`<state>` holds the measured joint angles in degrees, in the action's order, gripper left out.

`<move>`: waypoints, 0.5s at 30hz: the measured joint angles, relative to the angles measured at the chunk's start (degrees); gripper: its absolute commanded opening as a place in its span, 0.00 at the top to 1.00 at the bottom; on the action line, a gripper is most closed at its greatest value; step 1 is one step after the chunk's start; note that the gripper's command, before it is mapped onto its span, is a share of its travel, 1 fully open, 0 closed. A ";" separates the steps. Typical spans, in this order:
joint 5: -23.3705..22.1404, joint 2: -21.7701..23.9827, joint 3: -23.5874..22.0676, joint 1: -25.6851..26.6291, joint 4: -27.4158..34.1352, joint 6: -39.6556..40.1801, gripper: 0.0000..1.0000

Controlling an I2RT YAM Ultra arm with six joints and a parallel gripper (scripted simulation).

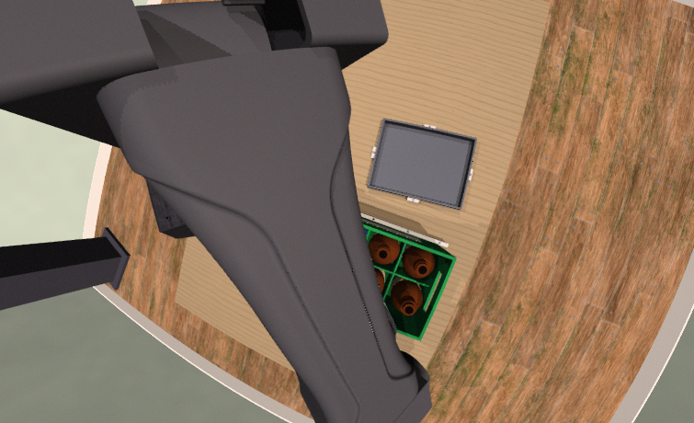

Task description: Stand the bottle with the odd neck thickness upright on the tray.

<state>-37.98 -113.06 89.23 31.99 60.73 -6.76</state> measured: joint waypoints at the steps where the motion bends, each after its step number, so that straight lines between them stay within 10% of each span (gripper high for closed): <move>1: 0.00 0.00 0.00 0.00 -0.02 0.00 0.39; 15: 0.02 -0.02 -1.36 -0.74 -1.64 -0.52 0.39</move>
<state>-37.95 -113.08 87.88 31.24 59.09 -7.29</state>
